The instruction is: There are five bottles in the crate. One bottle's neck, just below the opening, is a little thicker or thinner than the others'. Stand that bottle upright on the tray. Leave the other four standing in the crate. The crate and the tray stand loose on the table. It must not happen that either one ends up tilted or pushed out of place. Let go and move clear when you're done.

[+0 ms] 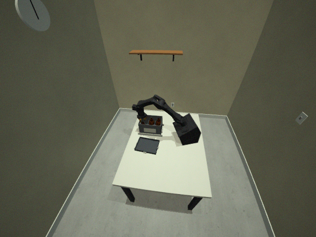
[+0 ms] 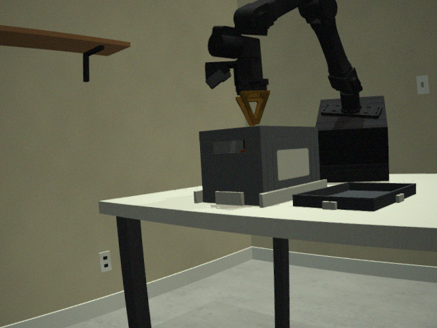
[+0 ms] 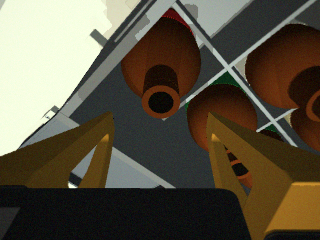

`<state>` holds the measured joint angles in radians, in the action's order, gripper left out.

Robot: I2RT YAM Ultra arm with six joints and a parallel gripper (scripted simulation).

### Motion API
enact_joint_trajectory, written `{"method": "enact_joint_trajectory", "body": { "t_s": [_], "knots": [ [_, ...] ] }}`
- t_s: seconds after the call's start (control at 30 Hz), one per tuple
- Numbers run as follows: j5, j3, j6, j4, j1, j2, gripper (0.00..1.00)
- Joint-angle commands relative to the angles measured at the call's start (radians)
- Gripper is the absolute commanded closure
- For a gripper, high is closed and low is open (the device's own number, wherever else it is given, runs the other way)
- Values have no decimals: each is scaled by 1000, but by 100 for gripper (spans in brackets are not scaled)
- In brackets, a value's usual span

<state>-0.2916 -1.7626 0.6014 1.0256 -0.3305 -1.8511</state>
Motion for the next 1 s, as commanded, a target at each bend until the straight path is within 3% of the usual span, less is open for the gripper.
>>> {"method": "enact_joint_trajectory", "body": {
  "t_s": [0.0, 0.97],
  "knots": [
    [12, -30, -3, -10, -15, -12, 39],
    [12, -30, -2, -9, -15, 10, 39]
  ]
}}
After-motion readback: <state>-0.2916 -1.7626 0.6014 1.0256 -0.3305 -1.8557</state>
